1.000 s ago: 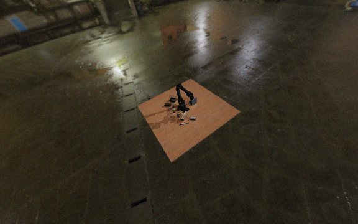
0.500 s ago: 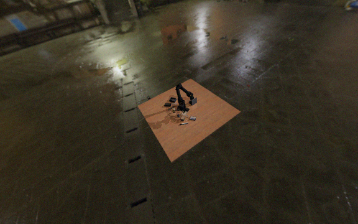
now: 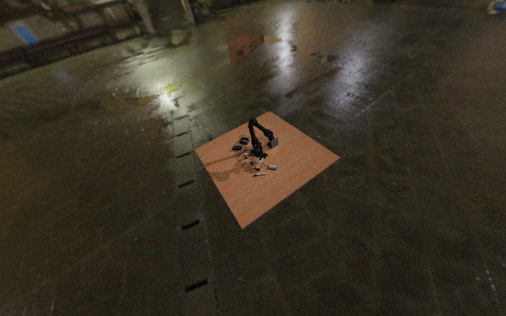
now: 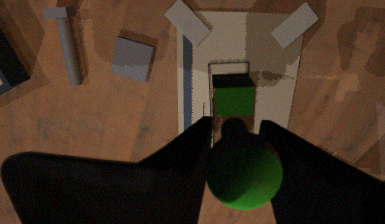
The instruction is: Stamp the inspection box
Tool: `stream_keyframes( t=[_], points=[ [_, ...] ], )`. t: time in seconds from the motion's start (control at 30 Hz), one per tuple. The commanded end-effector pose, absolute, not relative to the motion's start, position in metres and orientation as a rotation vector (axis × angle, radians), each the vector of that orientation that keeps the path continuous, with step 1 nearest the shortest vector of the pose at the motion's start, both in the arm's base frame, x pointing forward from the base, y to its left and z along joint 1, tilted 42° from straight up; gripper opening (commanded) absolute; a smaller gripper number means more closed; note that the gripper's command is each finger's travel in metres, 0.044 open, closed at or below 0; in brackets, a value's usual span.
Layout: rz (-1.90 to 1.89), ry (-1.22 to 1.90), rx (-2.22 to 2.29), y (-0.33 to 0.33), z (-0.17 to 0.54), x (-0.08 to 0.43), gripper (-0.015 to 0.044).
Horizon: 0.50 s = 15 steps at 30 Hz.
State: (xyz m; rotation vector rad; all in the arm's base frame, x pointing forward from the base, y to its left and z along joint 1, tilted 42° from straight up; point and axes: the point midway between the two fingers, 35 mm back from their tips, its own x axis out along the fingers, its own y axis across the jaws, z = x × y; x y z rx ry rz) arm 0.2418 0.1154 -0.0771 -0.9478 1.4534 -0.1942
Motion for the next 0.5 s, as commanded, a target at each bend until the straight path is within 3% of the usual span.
stream_keyframes(
  t=[0.0, 0.47],
  points=[
    [-0.193, 1.453, -0.959, 0.1124, -0.0796, 0.2416, 0.0000],
    [-0.192, 1.451, -0.959, 0.1059, -0.0860, 0.2422, 0.0000]
  ],
)
